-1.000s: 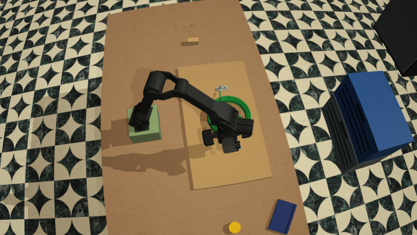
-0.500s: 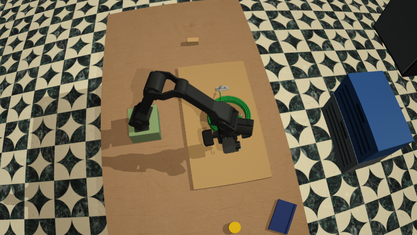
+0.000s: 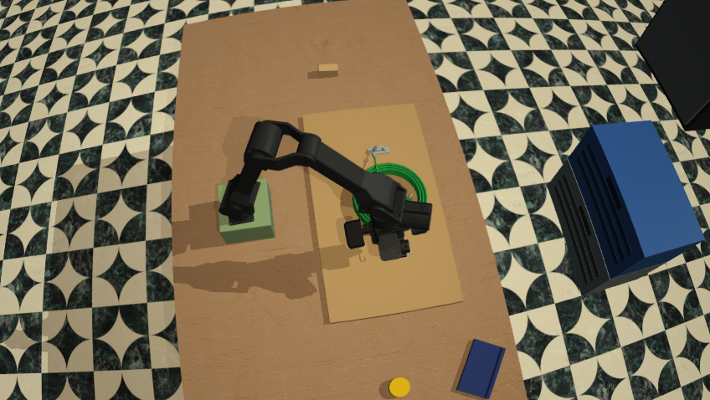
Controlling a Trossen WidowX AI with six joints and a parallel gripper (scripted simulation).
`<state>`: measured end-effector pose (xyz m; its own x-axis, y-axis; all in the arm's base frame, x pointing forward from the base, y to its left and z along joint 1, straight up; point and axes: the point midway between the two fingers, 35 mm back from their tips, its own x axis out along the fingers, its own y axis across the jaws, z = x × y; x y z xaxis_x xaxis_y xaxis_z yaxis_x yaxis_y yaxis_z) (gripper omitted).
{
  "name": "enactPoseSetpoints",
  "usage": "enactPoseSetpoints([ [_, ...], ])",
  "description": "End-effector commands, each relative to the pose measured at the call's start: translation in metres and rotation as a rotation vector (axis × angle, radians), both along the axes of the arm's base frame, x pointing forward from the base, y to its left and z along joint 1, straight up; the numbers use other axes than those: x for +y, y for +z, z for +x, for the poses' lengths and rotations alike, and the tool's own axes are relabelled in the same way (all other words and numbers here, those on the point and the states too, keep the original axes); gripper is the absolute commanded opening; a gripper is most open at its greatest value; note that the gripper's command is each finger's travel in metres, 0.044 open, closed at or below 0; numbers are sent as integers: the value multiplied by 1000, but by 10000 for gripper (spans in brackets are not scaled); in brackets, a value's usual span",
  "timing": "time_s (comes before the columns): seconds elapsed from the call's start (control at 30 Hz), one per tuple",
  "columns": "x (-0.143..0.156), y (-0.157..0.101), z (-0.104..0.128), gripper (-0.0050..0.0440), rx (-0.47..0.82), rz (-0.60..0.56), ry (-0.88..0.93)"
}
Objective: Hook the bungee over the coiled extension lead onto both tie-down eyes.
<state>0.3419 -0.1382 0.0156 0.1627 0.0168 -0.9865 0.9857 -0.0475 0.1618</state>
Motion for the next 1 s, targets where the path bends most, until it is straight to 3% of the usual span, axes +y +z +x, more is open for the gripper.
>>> enactPoseSetpoints([
  [0.0,-5,9,3,-50,-22,-21,-6],
  [0.4,-5,5,3,-50,-22,-19,-6],
  [0.97,-17,-27,-1,-50,-21,-19,-29],
])
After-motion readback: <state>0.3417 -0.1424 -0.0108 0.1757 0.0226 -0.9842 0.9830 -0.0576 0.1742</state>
